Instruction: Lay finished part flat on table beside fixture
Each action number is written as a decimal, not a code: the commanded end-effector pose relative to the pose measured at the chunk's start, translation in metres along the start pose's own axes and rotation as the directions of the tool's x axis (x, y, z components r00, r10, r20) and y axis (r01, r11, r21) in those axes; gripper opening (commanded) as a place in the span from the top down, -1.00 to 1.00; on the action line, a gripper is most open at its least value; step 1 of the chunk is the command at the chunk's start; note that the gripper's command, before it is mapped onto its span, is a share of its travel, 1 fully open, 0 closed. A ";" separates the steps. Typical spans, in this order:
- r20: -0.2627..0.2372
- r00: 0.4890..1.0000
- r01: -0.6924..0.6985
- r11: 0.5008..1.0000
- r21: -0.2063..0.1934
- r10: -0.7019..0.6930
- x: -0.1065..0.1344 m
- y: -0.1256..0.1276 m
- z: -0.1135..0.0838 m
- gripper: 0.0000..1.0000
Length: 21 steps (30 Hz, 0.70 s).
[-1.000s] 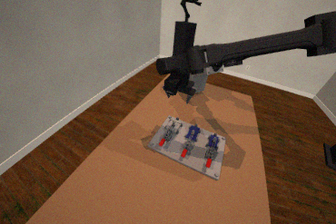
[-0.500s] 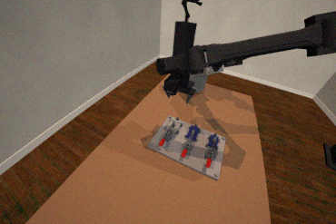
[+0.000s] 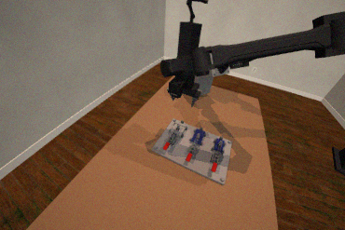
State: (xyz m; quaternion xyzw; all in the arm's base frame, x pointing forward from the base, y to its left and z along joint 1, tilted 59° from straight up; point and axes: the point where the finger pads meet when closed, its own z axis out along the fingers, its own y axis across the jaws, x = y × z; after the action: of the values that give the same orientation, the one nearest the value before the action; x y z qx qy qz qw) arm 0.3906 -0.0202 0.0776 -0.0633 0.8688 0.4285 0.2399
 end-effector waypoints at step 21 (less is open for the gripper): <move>0.038 0.999 0.014 1.000 0.022 -0.014 -0.013 -0.006 -0.015 -0.83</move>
State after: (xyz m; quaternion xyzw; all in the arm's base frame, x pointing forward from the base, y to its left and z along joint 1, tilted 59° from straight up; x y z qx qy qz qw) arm 0.3906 -0.0204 0.0776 -0.0631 0.8688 0.4284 0.2400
